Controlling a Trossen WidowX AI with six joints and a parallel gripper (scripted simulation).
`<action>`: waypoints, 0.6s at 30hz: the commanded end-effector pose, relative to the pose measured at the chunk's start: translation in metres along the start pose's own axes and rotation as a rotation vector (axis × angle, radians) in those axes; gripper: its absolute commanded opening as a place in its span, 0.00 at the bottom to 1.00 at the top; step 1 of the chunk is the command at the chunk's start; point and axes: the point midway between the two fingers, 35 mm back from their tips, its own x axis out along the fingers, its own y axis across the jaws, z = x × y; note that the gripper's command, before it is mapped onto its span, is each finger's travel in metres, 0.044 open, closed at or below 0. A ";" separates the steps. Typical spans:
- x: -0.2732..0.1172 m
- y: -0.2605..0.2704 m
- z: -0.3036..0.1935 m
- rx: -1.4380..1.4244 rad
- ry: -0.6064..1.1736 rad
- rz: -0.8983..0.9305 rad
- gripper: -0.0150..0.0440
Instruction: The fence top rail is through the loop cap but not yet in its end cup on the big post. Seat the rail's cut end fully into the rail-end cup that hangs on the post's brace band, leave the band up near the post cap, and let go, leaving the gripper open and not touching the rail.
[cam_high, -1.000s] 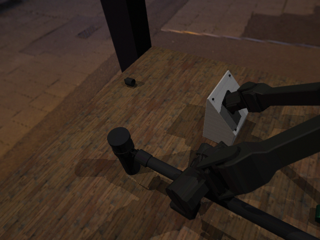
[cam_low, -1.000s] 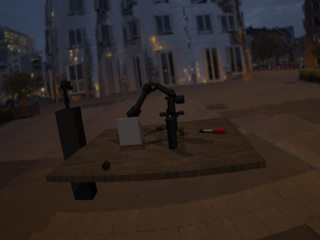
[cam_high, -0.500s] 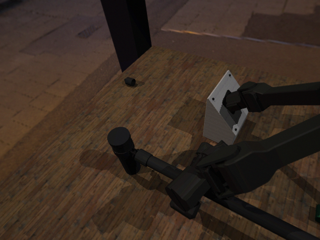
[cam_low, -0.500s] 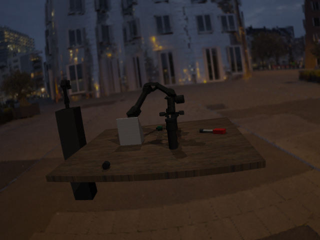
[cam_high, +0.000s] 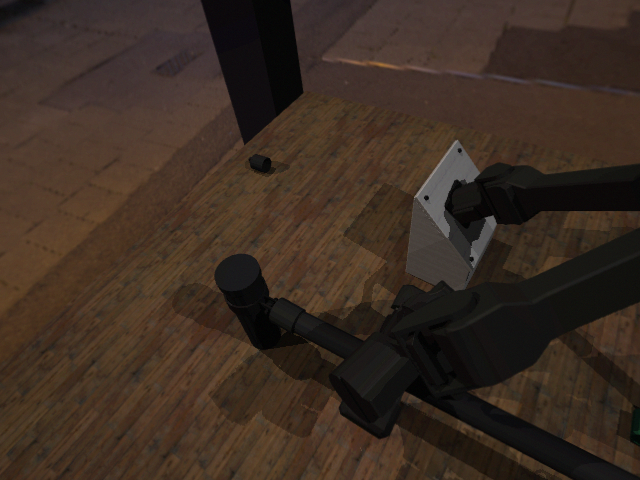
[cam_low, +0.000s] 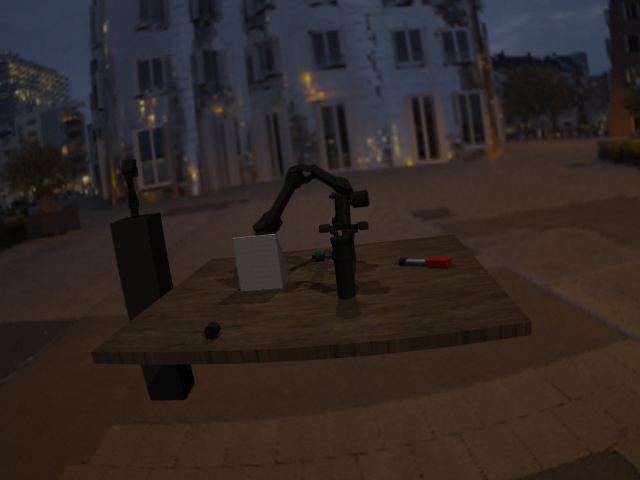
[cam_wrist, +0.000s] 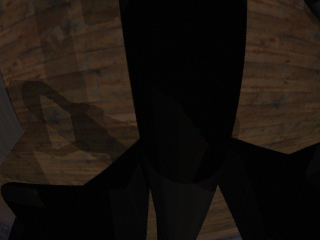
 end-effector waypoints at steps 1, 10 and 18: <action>-0.001 0.000 -0.008 0.000 0.007 -0.004 0.25; -0.002 0.000 -0.015 0.000 0.008 -0.004 0.25; -0.003 0.000 -0.022 0.000 0.008 -0.004 0.25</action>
